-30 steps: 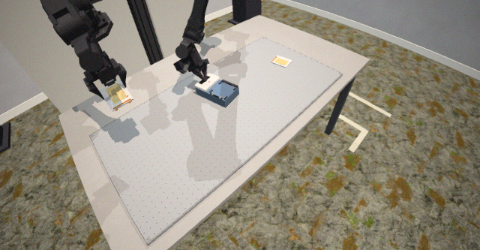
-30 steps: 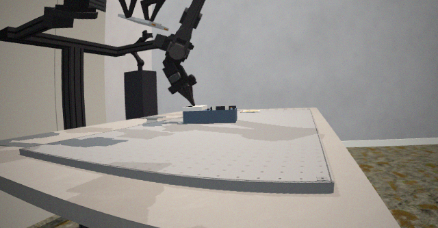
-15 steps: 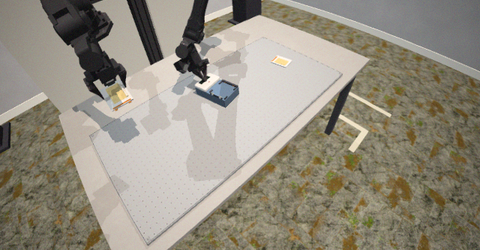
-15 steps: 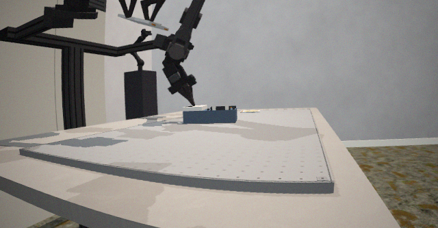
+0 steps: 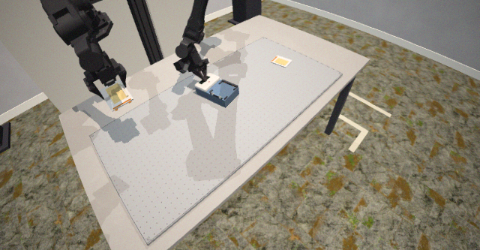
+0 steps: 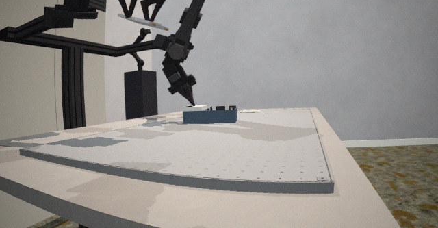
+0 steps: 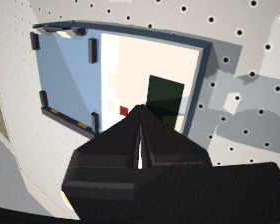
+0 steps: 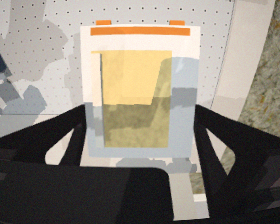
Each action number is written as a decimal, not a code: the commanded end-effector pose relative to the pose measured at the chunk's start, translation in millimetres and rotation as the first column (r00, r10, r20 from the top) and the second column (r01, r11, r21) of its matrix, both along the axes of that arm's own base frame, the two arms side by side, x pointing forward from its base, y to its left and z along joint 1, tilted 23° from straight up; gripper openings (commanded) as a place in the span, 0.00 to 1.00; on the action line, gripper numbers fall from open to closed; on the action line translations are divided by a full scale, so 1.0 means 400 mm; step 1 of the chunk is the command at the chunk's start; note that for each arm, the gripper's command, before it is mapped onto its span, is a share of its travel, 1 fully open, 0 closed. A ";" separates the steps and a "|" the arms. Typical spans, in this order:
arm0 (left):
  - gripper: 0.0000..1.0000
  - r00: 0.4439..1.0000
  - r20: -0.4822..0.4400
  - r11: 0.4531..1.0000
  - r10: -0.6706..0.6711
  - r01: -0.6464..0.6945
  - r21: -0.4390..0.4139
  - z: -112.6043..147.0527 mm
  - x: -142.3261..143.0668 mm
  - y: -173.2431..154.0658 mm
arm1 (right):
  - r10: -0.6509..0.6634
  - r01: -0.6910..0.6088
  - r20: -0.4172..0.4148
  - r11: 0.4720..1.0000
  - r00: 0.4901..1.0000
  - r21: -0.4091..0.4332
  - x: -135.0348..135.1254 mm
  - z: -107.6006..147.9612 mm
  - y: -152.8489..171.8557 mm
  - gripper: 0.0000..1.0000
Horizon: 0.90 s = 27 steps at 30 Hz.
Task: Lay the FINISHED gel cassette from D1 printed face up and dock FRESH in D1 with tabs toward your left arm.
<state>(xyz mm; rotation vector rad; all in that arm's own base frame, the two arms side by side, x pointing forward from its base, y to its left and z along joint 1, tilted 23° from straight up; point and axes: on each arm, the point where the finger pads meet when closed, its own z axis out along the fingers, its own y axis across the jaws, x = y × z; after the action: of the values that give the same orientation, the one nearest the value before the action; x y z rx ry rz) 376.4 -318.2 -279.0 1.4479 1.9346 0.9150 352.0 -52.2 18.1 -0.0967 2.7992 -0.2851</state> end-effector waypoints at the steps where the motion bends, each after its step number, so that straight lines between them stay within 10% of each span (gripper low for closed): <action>1: 0.00 0.996 -0.086 0.997 0.021 -0.014 0.074 -0.135 -0.046 0.113 | 0.005 -0.005 -0.012 1.000 1.000 0.000 -0.010 0.002 -0.003 0.00; 27: 0.00 0.996 -0.086 0.997 0.021 -0.014 0.074 -0.150 -0.043 0.109 | 0.005 -0.005 -0.012 1.000 1.000 0.000 -0.010 0.002 -0.003 0.00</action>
<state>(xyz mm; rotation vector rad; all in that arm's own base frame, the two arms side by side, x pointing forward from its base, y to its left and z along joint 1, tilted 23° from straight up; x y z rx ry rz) 376.3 -318.2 -279.1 1.4417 1.9303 0.9188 352.0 -52.2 18.1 -0.0967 2.7992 -0.2851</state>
